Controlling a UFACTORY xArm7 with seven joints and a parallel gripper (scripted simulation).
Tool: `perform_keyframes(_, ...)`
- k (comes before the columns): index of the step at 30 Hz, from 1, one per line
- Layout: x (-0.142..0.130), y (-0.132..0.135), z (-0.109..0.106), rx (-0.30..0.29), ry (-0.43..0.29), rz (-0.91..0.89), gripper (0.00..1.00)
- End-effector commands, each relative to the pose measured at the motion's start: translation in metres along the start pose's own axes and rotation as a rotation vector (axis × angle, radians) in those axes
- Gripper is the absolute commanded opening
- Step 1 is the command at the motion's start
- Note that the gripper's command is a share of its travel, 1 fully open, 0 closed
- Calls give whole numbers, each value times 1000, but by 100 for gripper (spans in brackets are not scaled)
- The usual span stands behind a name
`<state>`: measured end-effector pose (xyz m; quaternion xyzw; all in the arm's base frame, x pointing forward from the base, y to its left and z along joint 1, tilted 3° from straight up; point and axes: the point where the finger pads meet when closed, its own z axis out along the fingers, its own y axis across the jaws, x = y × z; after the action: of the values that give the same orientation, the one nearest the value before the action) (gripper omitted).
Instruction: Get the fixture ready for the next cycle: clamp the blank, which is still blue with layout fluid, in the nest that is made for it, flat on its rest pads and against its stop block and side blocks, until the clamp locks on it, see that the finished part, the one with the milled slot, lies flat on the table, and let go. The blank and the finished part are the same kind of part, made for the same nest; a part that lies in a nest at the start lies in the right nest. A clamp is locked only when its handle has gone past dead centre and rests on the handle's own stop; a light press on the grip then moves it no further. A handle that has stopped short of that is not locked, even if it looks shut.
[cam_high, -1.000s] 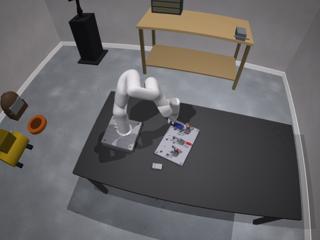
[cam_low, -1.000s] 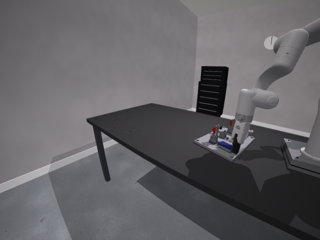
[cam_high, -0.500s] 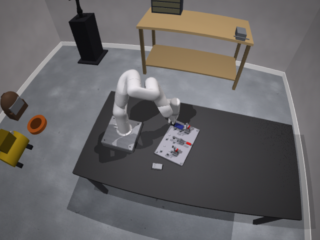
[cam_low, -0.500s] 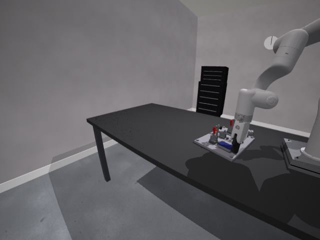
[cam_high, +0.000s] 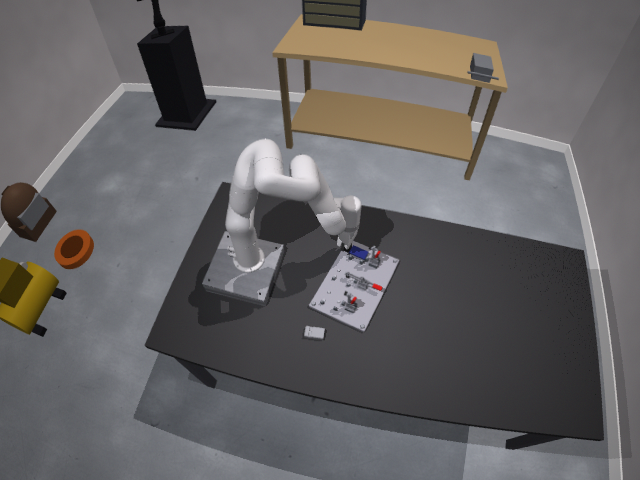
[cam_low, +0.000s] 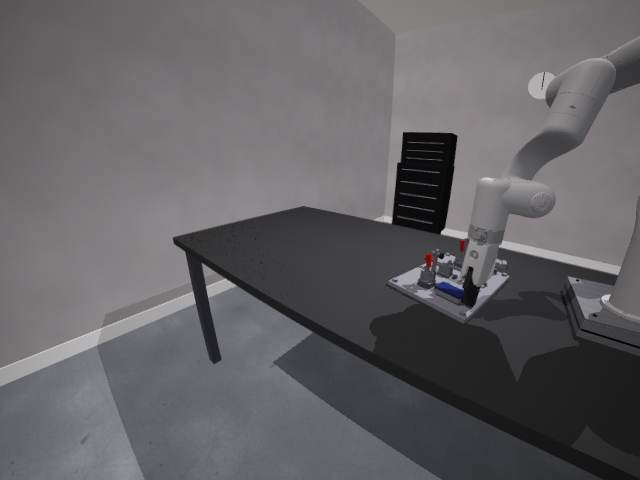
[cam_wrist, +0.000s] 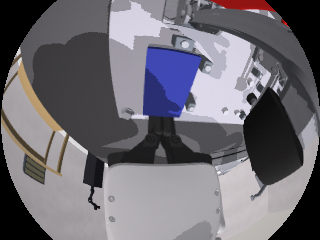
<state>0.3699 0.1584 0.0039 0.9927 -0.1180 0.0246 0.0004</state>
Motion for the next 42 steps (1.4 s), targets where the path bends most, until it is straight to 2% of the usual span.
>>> perform_keyframes(1,3,-1,-1,3,4,0,0)
perform_keyframes(16,3,-1,-1,3,4,0,0)
perform_keyframes(26,-15,-1,-1,3,4,0,0)
perform_keyframes(33,-17,-1,-2,3,4,0,0)
perform_keyframes(42,-17,-1,-36,3,4,0,0)
